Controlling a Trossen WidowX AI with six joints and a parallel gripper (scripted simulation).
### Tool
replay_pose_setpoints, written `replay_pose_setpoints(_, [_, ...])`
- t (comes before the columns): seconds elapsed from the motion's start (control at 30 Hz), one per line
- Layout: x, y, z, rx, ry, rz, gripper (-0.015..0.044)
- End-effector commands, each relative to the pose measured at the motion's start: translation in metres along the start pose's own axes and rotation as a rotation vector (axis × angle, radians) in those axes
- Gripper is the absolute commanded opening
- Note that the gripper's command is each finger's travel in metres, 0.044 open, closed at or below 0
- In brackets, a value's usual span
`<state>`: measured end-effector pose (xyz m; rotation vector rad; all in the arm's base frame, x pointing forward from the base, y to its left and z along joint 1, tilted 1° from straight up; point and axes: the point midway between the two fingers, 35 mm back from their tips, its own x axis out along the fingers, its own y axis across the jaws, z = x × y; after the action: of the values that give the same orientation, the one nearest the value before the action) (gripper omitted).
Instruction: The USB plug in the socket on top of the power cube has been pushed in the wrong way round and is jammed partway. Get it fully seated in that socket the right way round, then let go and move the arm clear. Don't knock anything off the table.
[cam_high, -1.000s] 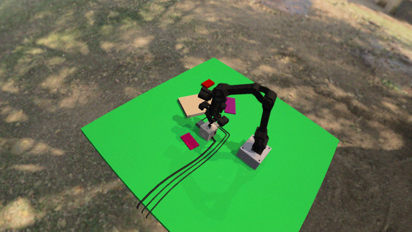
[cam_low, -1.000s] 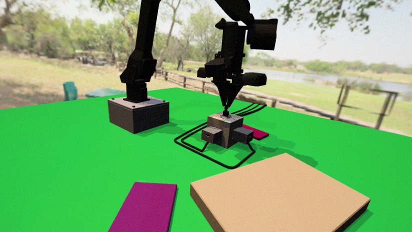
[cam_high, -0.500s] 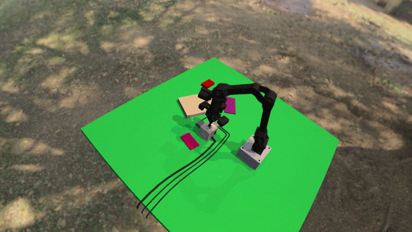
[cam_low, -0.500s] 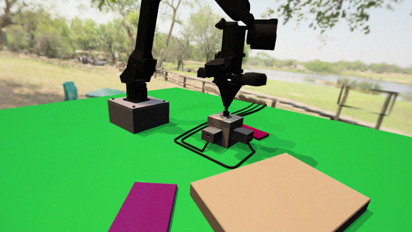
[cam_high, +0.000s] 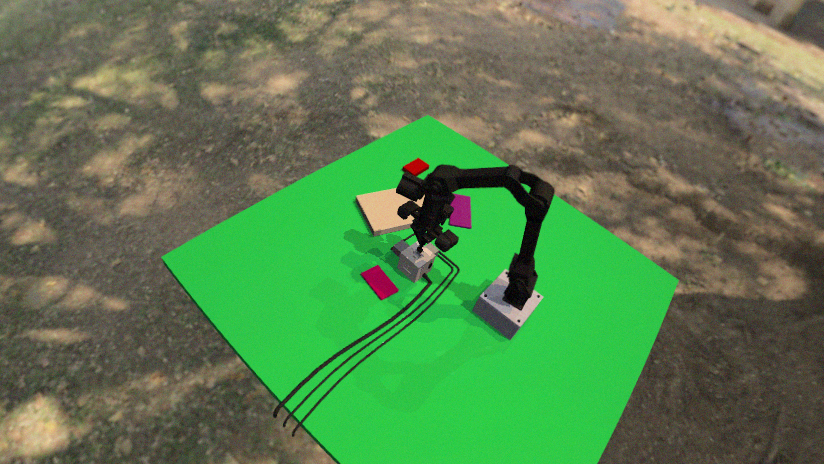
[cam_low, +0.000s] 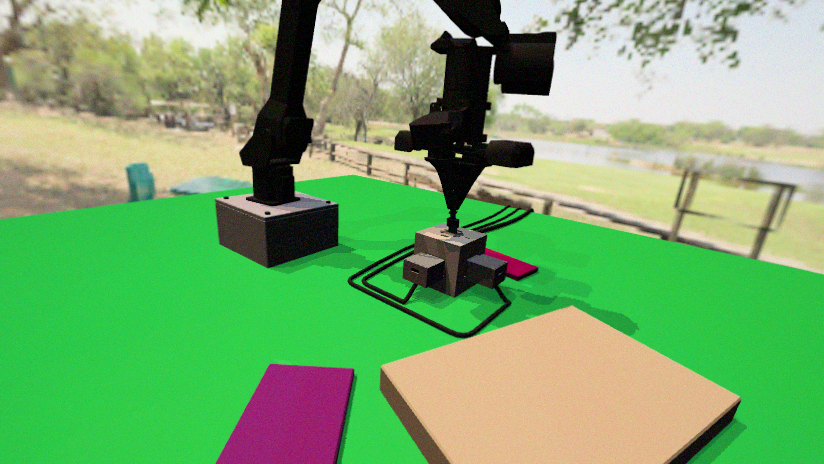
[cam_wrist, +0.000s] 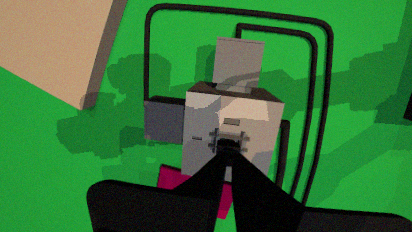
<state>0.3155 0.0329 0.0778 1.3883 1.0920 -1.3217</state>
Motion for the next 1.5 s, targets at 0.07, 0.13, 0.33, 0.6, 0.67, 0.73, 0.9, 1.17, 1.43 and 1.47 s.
replay_pose_setpoints(0.07, [-0.005,0.000,0.000,0.000,0.000,0.001,0.0000])
replay_pose_setpoints(0.13, [-0.006,0.000,0.000,0.000,0.000,0.001,0.0000])
replay_pose_setpoints(0.33, [-0.010,0.000,0.000,0.000,0.000,0.001,0.0000])
replay_pose_setpoints(0.6, [-0.015,0.000,0.000,0.000,0.000,0.001,0.0000])
replay_pose_setpoints(0.67, [-0.017,0.000,0.000,0.000,0.000,0.001,0.0000])
replay_pose_setpoints(0.73, [-0.018,0.000,0.000,0.000,0.000,0.001,0.0000])
replay_pose_setpoints(0.9, [-0.021,0.000,0.000,0.000,0.000,0.001,0.0000])
replay_pose_setpoints(1.17, [-0.023,0.000,0.000,-0.016,0.000,0.000,0.0000])
replay_pose_setpoints(1.43, [-0.022,0.000,0.000,-0.192,0.000,0.000,0.0000])
replay_pose_setpoints(1.47, [-0.022,0.000,0.000,-0.220,0.000,0.000,0.0000])
